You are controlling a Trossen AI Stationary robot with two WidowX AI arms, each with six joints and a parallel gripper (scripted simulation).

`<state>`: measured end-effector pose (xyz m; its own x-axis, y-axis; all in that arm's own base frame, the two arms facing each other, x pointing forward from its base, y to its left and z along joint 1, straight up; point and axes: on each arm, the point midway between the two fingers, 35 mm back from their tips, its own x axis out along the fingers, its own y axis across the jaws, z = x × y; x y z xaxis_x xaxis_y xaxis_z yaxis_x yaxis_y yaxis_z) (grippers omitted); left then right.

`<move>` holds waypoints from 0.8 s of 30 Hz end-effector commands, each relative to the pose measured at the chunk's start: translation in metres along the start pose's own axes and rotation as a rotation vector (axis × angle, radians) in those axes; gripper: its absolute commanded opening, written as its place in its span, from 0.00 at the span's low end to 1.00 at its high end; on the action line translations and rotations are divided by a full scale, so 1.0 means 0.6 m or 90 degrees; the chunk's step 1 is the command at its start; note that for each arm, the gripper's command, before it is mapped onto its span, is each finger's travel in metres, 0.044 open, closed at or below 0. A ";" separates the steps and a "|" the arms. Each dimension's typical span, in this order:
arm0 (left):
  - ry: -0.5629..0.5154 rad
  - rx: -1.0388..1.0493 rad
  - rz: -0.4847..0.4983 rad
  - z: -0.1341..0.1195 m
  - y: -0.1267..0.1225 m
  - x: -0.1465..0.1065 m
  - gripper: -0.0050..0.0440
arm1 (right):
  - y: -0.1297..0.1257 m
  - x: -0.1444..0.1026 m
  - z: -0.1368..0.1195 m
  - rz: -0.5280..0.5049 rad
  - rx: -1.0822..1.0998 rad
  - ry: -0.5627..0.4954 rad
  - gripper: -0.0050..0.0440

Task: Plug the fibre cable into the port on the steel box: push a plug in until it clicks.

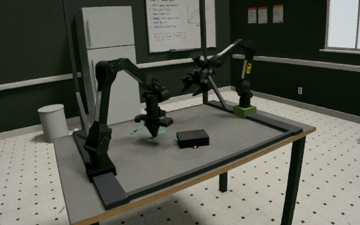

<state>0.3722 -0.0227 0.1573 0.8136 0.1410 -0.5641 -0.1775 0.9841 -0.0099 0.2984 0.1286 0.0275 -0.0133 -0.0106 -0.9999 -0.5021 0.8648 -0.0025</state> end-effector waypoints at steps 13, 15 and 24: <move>-0.015 -0.075 0.104 0.024 0.001 -0.009 1.00 | -0.092 0.007 -0.015 -0.003 -0.026 -0.017 0.11; -0.017 -0.076 0.104 0.025 0.002 -0.009 1.00 | -0.091 0.006 -0.017 -0.003 -0.068 -0.016 0.11; -0.014 -0.073 0.103 0.020 0.004 -0.011 1.00 | -0.087 0.000 -0.017 -0.012 -0.335 -0.022 0.11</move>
<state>0.3708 -0.0189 0.1602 0.7656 0.3039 -0.5670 -0.3681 0.9298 0.0014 0.3132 0.0764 0.0171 -0.0130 -0.0110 -0.9999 -0.7879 0.6158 0.0035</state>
